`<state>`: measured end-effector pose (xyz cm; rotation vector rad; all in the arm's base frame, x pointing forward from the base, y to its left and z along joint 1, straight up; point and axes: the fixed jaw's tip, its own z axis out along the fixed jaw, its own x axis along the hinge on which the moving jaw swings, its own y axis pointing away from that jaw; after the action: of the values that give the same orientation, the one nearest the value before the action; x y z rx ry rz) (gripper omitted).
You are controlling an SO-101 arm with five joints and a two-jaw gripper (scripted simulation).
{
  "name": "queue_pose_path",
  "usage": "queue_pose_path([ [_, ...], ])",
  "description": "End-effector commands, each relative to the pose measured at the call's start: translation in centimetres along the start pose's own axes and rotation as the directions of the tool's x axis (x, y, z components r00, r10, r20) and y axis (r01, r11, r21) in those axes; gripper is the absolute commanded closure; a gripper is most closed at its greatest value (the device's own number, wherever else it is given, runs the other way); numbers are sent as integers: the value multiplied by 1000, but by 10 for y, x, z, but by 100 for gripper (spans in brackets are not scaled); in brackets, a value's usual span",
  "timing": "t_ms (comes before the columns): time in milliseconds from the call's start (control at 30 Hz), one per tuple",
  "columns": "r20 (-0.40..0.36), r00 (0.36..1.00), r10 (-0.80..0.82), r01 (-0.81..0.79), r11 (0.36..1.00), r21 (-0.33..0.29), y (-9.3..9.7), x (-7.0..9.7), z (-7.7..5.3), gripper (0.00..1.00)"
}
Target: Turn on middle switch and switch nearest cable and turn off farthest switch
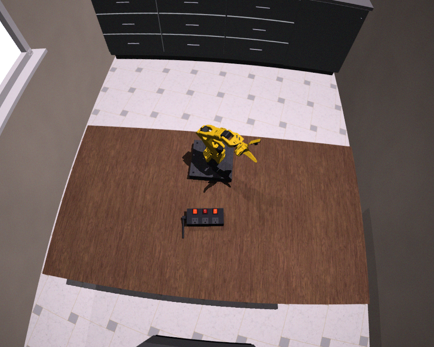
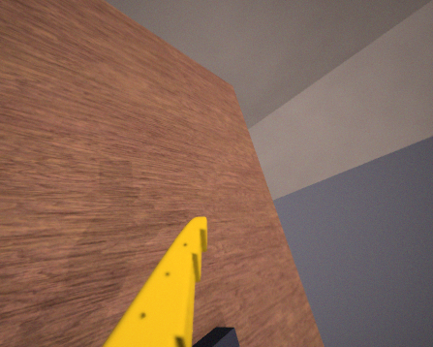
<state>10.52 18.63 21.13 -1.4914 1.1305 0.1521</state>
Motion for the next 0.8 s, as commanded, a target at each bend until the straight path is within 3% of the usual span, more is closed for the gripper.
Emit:
queue_pose_path([
  [0, 2, 1000, 1, -1, 1000, 1, 0, 0, 0, 0],
  [600, 2, 1000, 1, -1, 1000, 1, 0, 0, 0, 0],
  [633, 2, 1000, 1, -1, 1000, 1, 0, 0, 0, 100],
  [767, -11, 1000, 13, -13, 1000, 4, -2, 1, 0, 100],
])
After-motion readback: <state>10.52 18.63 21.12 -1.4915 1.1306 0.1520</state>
